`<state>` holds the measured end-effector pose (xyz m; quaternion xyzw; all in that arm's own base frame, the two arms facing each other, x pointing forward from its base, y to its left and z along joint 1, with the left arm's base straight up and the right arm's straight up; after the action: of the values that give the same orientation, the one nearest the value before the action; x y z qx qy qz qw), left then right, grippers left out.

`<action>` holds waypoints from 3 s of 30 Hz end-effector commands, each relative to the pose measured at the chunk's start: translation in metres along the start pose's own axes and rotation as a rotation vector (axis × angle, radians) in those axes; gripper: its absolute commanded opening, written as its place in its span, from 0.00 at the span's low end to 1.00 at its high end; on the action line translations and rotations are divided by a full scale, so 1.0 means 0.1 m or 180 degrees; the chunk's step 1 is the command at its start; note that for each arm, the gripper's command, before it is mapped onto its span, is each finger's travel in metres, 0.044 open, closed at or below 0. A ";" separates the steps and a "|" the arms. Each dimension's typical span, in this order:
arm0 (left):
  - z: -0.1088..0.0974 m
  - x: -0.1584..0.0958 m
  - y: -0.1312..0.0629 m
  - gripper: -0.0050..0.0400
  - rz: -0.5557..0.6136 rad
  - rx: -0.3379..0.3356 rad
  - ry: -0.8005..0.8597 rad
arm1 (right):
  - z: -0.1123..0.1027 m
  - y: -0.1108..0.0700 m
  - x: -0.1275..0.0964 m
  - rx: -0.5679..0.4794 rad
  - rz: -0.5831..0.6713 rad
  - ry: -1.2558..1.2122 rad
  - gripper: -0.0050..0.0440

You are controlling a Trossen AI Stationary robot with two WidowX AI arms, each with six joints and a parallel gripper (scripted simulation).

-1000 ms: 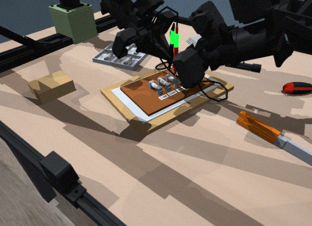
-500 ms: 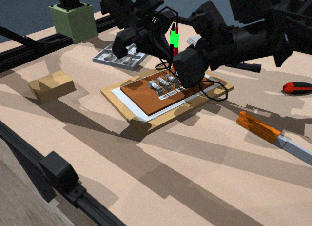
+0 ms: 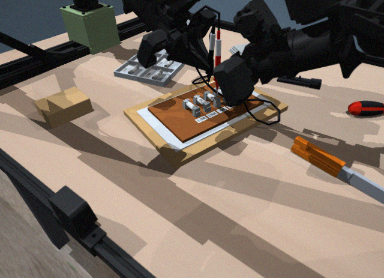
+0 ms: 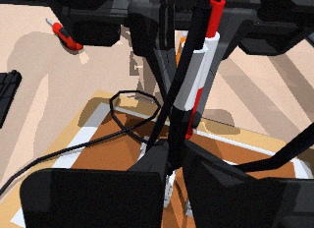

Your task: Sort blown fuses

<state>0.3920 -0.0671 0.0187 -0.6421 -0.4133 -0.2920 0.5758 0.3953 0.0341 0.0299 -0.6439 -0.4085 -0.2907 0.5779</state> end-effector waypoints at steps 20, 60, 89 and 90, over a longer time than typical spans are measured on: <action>-0.08 0.38 -0.16 0.00 -0.0113 -0.0031 -0.0025 | -0.09 -0.18 0.42 -0.0034 -0.0163 0.0007 0.00; 0.18 0.37 -0.28 0.00 -0.0051 -0.0010 -0.0006 | -0.31 -0.53 0.28 -0.0031 -0.0130 -0.0003 0.00; 0.18 0.36 -0.06 0.00 -0.0054 -0.0011 -0.0007 | -0.31 -0.20 0.28 -0.0034 -0.0141 -0.0004 0.00; 0.18 0.36 -0.06 0.00 -0.0054 -0.0011 -0.0007 | -0.31 -0.20 0.28 -0.0034 -0.0141 -0.0004 0.00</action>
<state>0.3976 -0.0426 0.0430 -0.6424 -0.4123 -0.2910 0.5768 0.3867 0.0096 0.0534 -0.6450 -0.4072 -0.2906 0.5777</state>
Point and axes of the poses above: on each arm, the point midway between the two fingers, 35 mm back from their tips, its own y axis out along the fingers, its own z axis across the jaws, x = y × z, the point moved 3 cm from there along -y, back along the fingers, and after that the axes turned 11 degrees about -y, right-handed, at the moved point
